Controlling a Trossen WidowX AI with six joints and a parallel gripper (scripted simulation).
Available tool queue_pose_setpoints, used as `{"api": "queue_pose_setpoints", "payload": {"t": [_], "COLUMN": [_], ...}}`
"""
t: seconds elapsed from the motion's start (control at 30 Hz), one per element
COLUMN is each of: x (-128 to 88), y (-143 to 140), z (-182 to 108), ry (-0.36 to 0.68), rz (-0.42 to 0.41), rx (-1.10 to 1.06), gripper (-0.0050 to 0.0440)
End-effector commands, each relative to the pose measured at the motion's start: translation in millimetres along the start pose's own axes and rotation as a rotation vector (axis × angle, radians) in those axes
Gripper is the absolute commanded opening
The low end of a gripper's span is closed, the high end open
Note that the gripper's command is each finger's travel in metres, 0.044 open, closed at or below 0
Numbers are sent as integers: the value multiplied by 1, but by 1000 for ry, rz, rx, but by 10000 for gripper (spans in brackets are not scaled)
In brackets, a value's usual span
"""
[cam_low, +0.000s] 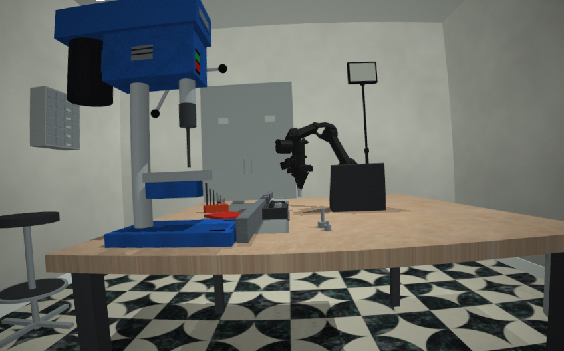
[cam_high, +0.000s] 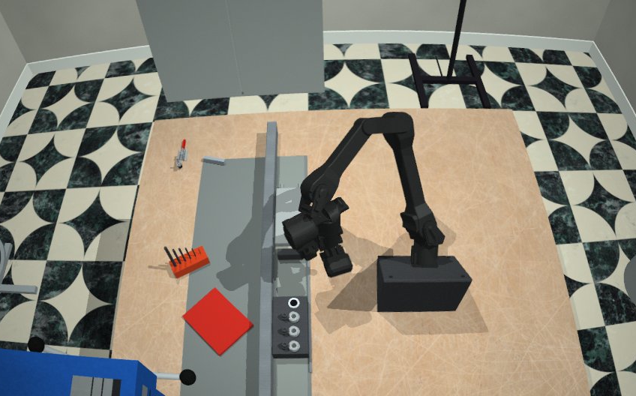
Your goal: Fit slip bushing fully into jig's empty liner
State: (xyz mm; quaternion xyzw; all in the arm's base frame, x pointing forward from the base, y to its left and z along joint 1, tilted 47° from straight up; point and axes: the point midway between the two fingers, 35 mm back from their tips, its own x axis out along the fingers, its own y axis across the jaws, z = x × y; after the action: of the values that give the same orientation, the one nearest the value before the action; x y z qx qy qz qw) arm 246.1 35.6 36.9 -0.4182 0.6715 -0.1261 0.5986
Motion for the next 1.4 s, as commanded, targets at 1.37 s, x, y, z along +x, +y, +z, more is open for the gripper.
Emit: {"api": "queue_pose_setpoints", "payload": {"t": [1.37], "x": [-5], "y": [92], "z": [57], "ry": [-17], "rz": [-8], "rx": [-435], "gripper": [-50]}}
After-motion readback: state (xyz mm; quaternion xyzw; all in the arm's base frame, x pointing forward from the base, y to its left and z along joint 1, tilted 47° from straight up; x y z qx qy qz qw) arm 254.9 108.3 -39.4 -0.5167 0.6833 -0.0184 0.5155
